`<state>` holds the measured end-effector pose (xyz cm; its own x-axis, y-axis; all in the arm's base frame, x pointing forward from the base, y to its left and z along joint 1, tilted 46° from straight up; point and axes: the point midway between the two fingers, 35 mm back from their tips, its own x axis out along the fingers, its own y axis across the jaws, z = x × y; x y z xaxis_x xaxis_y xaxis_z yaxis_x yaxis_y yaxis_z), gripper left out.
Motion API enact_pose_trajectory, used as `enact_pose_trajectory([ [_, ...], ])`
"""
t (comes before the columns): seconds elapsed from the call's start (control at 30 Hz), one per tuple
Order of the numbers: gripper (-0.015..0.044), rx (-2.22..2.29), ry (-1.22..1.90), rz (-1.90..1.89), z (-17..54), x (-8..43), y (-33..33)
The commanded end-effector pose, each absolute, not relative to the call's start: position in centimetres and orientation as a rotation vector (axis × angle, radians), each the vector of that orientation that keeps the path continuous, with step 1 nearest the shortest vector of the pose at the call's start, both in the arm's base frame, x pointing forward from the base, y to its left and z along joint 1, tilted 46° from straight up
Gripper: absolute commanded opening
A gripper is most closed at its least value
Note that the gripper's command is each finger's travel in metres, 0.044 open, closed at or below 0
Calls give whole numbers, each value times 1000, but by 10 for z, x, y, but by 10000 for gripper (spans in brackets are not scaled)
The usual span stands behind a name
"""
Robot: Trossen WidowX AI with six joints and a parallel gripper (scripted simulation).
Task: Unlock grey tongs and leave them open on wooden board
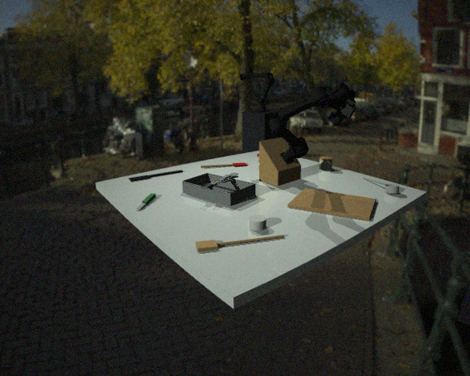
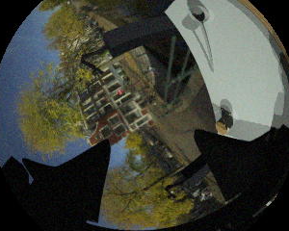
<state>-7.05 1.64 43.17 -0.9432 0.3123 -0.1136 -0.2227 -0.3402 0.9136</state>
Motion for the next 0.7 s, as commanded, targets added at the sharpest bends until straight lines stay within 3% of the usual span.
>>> enact_pose_trajectory([
  [0.0, 374, 117, 1567, 2329, 432, -71, 17],
  [0.17, 260, 140, 1485, 2273, 432, -83, 30],
  [0.67, 260, 178, 1124, 1899, 420, -104, 138],
])
